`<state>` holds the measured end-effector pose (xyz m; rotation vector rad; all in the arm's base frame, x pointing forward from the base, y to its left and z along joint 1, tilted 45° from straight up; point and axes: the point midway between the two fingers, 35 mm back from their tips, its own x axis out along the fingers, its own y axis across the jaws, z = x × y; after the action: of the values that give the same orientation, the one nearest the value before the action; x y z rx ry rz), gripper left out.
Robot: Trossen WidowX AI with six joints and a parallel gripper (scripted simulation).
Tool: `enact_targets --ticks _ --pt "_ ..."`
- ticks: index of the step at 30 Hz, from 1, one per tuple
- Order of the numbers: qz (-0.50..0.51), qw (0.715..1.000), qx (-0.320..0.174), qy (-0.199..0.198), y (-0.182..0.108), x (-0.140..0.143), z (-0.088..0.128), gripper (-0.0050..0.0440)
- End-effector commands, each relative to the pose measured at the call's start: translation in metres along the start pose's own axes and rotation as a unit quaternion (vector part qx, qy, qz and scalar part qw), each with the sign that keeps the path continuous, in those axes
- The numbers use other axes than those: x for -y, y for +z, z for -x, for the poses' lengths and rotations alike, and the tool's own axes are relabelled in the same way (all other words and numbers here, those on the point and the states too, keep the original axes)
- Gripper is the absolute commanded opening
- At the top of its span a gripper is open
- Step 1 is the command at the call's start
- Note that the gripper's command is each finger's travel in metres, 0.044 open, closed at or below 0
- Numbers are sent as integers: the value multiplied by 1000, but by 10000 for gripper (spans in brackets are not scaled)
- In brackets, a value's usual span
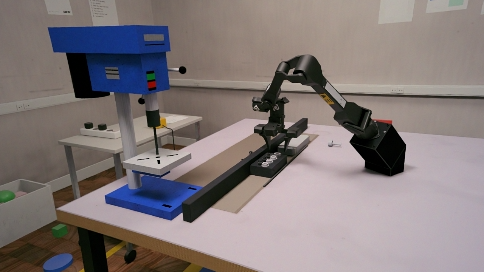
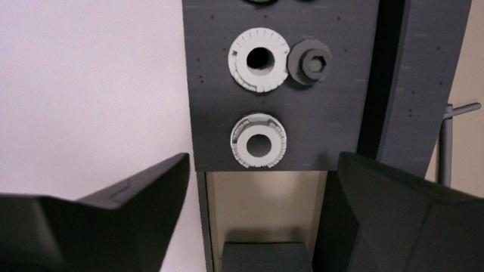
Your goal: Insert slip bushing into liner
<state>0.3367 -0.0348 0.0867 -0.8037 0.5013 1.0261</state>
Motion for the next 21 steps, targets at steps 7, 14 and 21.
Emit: enact_targets --ticks 7,14,21 --pt "5 1000 -3 -3 -2 -13 26 440" --pt "32 999 -15 -26 -6 -37 79 440" --pt "5 1000 -2 -3 2 -57 88 440"
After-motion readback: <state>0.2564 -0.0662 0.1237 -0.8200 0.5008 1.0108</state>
